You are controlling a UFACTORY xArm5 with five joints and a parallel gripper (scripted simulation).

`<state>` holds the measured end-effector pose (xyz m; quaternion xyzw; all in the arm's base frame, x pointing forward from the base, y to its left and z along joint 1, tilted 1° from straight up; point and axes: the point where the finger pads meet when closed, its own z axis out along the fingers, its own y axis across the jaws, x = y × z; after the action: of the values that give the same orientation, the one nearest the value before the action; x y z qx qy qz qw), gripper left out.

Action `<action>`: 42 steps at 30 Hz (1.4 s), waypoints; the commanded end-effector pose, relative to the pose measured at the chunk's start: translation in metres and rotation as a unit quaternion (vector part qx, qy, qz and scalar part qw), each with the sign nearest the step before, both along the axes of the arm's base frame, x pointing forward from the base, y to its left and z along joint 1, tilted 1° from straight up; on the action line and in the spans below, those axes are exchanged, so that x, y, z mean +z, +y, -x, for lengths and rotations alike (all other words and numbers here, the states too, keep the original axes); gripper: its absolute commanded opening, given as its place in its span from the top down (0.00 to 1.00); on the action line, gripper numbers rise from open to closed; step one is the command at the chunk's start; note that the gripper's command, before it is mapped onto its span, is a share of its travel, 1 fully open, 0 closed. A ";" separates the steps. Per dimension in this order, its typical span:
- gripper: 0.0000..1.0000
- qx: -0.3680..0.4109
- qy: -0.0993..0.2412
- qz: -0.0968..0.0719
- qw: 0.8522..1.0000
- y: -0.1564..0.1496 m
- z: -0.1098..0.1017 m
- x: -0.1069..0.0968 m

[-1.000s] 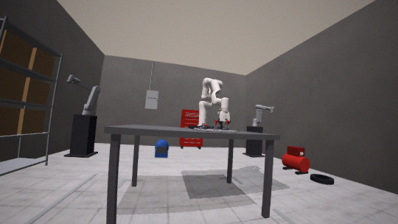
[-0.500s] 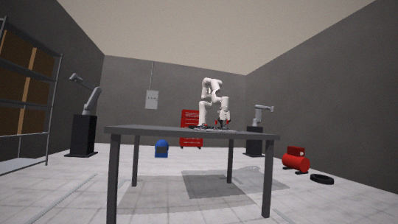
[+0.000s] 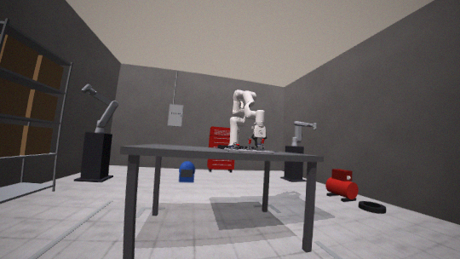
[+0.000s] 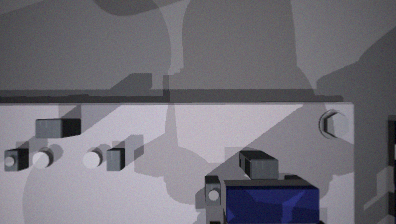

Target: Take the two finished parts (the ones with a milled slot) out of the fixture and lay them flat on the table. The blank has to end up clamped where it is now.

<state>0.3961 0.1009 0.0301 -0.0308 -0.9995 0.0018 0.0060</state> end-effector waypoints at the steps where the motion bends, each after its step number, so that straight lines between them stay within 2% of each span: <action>1: 1.00 0.000 -0.002 0.000 1.000 0.000 -0.001 0.004; 25: 1.00 0.000 -0.002 0.000 1.000 0.000 -0.001 0.010; 42: 1.00 0.000 -0.002 0.000 1.000 0.001 0.005 0.037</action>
<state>0.3915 0.1015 0.0573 -0.0308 -0.9995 0.0018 0.0062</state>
